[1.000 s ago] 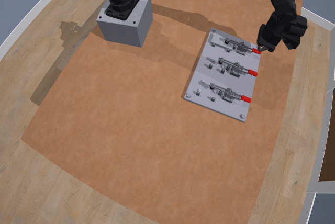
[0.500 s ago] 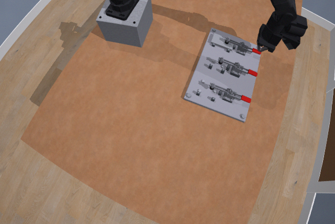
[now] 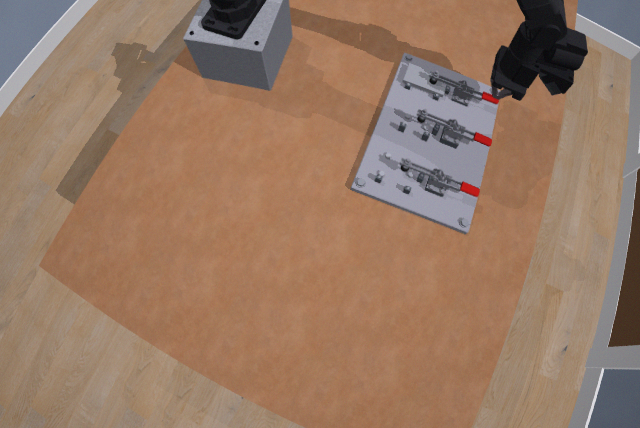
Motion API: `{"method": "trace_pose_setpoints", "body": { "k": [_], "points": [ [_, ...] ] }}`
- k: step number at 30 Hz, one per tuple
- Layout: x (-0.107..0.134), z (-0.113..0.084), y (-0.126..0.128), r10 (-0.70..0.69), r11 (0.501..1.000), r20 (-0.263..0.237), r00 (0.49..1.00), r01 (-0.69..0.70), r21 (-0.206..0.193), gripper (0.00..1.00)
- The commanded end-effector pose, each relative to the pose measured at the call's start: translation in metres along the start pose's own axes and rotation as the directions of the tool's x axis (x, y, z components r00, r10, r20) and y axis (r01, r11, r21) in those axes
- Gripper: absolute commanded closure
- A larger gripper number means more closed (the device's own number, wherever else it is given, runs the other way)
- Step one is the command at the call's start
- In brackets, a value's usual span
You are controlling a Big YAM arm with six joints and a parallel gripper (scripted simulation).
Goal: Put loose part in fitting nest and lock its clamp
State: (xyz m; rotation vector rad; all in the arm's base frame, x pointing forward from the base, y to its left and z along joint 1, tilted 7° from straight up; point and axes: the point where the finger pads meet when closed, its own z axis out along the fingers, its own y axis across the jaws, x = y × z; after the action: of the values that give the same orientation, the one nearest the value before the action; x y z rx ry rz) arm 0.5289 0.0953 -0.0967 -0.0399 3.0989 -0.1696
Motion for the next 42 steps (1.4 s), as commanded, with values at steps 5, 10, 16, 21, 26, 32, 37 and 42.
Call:
{"method": "trace_pose_setpoints", "body": {
  "k": [5, 10, 16, 21, 26, 32, 37, 42],
  "points": [
    [0.0067, 0.0228, -0.0066, 0.003, 1.000, -0.026, 1.000, -0.003, 0.003, 1.00],
    [0.0046, 0.0230, -0.0063, 0.004, 1.000, -0.022, 1.000, -0.004, 0.003, 1.00],
    [0.0046, 0.0230, -0.0063, 0.004, 1.000, -0.022, 1.000, -0.004, 0.003, 1.00],
    [0.0046, 0.0230, -0.0063, 0.004, 1.000, -0.022, 1.000, -0.004, 0.003, 1.00],
    [0.0046, 0.0230, -0.0063, 0.004, 1.000, -0.022, 1.000, -0.004, 0.003, 1.00],
    [0.0046, 0.0230, -0.0063, 0.004, 1.000, -0.022, 1.000, -0.004, 0.003, 1.00],
    [0.0046, 0.0232, -0.0063, 0.003, 1.000, -0.022, 1.000, -0.003, 0.003, 1.00],
    [0.0050, 0.0251, -0.0064, 0.003, 1.000, -0.023, 1.000, -0.003, 0.003, 1.00]
  ]
}}
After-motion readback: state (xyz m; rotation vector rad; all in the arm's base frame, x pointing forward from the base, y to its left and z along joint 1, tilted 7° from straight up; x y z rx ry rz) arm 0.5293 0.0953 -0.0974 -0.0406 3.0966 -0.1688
